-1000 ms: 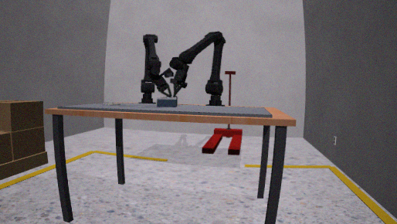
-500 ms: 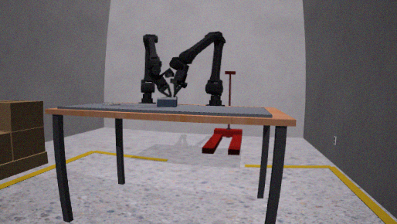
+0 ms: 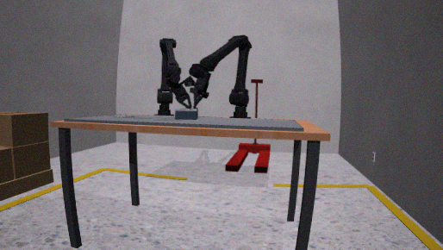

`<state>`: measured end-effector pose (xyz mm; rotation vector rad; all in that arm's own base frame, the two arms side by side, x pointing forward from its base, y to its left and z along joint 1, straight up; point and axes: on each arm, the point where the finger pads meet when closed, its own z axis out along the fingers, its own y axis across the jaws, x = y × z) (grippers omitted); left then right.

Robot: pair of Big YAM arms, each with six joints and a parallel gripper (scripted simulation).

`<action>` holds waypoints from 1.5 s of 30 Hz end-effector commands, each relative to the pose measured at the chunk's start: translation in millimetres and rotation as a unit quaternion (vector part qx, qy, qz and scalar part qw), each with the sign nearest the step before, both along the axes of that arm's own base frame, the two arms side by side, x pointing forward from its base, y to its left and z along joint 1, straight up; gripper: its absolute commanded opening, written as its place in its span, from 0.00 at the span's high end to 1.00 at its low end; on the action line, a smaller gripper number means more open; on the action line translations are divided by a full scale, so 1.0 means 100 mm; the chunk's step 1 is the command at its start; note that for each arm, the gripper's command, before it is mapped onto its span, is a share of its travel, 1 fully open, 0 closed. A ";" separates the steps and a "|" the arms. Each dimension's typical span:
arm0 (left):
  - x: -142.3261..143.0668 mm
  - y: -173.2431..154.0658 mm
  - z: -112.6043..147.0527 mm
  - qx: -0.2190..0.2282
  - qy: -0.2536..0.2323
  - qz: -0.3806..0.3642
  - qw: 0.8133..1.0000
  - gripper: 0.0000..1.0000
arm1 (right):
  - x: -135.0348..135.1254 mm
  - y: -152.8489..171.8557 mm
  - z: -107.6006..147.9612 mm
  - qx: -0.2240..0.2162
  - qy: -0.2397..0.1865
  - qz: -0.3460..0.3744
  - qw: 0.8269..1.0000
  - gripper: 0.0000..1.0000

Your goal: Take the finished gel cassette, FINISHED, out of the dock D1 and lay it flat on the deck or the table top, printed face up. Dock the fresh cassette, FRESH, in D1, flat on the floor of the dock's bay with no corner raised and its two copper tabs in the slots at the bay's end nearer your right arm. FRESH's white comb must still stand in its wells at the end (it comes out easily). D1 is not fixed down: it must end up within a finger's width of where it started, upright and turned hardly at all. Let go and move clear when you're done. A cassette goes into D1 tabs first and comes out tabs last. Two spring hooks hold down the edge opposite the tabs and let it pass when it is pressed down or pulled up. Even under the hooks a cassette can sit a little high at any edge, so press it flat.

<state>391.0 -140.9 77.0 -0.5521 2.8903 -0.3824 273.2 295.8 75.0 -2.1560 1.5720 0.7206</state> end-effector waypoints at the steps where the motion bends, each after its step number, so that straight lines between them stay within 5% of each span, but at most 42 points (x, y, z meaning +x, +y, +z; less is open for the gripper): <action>1: -0.31 0.15 -0.60 0.028 0.070 0.000 0.997 1.00 | 0.02 -0.07 -0.08 -0.026 0.009 -0.013 1.000 1.00; 45: -0.31 0.15 -0.60 0.028 0.070 0.000 0.997 1.00 | 0.01 -0.06 -0.13 -0.067 0.001 -0.013 0.998 1.00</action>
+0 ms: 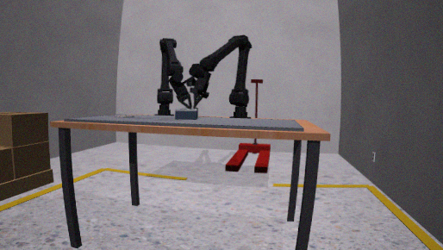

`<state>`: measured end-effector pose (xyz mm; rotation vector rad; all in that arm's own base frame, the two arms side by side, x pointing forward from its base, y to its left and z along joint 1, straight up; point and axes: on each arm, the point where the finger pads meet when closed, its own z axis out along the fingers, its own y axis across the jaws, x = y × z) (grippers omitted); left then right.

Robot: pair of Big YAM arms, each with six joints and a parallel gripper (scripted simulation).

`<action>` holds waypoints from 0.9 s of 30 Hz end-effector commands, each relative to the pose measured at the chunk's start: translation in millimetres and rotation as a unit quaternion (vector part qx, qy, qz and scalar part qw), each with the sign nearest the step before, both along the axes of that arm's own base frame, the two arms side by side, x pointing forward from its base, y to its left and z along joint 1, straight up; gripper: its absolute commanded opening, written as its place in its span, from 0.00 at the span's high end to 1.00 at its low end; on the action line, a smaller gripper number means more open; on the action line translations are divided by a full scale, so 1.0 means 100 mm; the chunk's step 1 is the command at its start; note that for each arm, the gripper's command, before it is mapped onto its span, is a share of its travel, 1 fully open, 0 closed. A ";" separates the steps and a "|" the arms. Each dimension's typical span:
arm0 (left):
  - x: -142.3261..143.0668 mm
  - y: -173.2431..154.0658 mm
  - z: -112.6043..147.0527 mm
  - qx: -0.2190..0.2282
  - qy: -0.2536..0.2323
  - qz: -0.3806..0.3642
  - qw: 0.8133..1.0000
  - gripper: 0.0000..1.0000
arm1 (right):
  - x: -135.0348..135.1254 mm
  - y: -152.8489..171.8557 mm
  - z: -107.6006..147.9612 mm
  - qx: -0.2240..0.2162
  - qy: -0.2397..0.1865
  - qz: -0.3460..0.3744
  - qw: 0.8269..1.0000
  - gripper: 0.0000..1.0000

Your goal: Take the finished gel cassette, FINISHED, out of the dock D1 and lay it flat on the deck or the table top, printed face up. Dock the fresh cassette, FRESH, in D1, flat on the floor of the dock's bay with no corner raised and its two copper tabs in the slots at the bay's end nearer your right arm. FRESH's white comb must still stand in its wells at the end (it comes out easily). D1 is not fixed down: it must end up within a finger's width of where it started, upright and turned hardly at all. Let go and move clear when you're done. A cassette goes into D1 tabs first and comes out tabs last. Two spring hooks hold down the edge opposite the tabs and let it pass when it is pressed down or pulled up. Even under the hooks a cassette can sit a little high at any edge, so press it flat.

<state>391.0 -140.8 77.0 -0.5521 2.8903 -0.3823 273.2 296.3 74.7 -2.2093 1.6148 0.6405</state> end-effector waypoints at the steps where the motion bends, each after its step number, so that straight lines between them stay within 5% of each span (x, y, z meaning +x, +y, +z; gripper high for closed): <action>1: -0.31 0.15 -0.60 0.028 0.070 0.000 0.997 1.00 | 0.01 -0.07 -0.13 -0.030 0.012 -0.013 0.999 1.00; 20: -0.31 0.15 -0.60 0.028 0.070 0.000 0.997 1.00 | 0.01 -0.07 -0.15 -0.047 0.008 -0.013 0.999 1.00; 27: -0.31 0.15 -0.60 0.028 0.070 0.000 0.997 1.00 | 0.00 -0.02 -0.07 -0.021 -0.007 0.000 1.000 1.00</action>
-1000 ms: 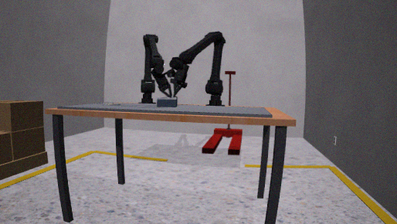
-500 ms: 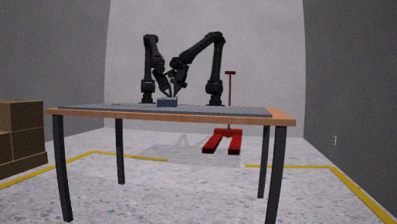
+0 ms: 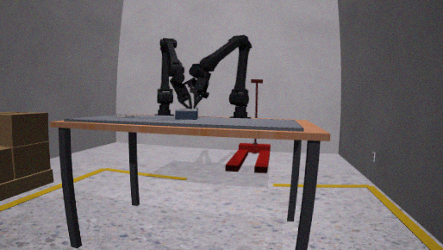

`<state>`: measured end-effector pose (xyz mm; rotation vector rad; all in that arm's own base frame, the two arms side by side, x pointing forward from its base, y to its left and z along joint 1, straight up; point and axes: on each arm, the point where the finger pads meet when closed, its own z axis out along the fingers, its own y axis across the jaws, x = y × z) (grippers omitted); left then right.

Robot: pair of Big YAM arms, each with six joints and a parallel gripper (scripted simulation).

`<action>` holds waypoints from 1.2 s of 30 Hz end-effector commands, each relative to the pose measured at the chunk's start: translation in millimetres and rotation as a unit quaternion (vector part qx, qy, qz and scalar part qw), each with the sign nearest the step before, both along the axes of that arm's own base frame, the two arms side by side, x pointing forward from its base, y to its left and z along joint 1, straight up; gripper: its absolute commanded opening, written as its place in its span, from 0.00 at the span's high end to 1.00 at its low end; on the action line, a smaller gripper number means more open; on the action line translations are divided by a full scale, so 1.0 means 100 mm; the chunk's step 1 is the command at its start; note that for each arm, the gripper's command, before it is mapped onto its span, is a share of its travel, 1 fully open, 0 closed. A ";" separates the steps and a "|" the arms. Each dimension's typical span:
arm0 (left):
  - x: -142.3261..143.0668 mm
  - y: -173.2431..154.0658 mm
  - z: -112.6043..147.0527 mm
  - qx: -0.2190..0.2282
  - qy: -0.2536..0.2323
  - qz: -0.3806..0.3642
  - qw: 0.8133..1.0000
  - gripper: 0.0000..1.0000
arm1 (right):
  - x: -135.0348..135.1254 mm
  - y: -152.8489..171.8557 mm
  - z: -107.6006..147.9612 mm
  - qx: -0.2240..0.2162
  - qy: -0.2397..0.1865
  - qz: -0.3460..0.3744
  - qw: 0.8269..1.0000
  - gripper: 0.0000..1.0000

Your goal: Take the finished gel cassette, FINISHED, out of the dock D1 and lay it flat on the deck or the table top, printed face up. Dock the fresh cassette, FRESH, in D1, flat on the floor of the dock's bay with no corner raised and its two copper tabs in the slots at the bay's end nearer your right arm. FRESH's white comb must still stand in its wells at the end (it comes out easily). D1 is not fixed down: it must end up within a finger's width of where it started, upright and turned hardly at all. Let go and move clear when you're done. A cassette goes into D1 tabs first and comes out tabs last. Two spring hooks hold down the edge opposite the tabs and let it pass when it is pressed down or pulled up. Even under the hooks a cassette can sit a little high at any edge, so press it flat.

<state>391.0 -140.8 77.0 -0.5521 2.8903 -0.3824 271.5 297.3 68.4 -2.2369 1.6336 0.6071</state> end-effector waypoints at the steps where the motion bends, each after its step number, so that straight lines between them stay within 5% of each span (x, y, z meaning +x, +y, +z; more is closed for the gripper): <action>1: -0.31 0.15 -0.60 0.028 0.070 0.000 0.997 1.00 | 0.02 -0.02 0.00 -0.003 -0.003 -0.001 1.000 1.00; 8: -0.31 0.15 -0.60 0.028 0.070 0.000 0.997 1.00 | 0.02 0.00 0.02 -0.003 -0.003 -0.001 1.000 1.00; 13: -0.28 0.14 -0.55 0.000 0.000 0.000 1.000 1.00 | 0.02 0.00 0.02 -0.003 -0.003 -0.001 1.000 1.00; 36: -0.16 0.08 -0.30 0.000 0.000 0.000 1.000 1.00 | 0.02 0.00 0.02 -0.003 -0.003 -0.001 1.000 1.00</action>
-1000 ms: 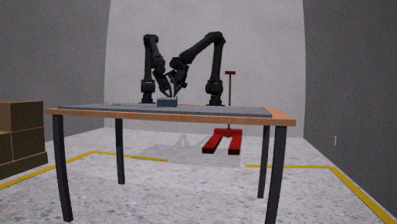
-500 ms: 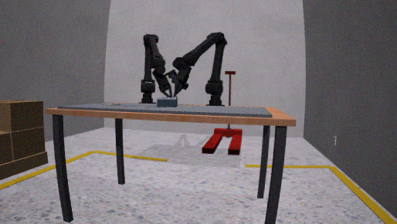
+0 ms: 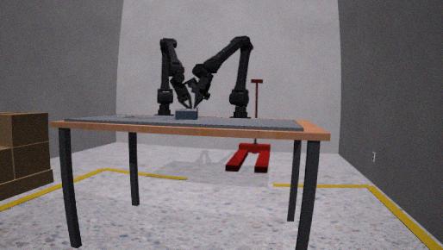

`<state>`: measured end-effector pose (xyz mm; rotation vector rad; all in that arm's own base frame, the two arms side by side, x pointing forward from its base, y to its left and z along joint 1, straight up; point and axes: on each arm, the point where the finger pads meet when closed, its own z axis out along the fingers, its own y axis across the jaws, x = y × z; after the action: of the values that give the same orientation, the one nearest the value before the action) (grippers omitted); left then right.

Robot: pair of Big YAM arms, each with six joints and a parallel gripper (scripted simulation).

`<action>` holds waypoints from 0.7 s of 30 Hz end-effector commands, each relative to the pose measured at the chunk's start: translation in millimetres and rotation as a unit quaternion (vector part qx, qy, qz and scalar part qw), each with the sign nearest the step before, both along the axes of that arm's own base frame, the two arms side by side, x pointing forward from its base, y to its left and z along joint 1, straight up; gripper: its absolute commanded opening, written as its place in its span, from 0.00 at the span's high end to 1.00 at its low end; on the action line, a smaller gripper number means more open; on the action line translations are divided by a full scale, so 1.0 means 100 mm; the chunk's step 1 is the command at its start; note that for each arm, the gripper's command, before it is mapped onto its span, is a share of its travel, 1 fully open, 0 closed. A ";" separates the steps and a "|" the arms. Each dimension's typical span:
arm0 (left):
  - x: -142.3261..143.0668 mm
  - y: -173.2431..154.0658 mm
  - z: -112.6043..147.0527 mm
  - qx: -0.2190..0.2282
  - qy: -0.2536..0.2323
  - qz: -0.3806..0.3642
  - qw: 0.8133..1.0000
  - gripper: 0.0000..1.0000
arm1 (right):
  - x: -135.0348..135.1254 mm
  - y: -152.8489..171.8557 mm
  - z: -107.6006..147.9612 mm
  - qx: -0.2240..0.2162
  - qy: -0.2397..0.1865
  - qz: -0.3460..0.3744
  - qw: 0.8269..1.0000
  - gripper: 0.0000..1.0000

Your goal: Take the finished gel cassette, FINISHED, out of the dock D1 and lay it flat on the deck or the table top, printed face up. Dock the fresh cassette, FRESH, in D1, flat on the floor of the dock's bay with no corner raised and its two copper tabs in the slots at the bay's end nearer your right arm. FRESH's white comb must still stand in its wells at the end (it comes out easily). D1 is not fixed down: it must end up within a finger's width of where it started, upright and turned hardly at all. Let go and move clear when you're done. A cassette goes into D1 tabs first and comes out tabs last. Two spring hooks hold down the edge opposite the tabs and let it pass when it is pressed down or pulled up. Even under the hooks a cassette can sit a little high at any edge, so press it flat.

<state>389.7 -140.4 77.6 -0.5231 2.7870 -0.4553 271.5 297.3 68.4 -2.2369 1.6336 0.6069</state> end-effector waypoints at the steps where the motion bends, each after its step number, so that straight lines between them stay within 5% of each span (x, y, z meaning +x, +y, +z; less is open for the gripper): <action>1: -0.14 0.07 -0.30 0.020 0.052 0.000 0.998 1.00 | 0.02 0.00 0.02 -0.003 -0.003 -0.001 1.000 1.00; 21: -0.04 0.02 -0.10 0.020 0.052 0.000 0.998 1.00 | 0.02 0.00 0.02 -0.003 -0.003 -0.001 1.000 1.00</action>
<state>386.0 -139.3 77.5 -0.5413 2.8446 -0.4217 271.5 297.3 68.4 -2.2369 1.6336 0.6069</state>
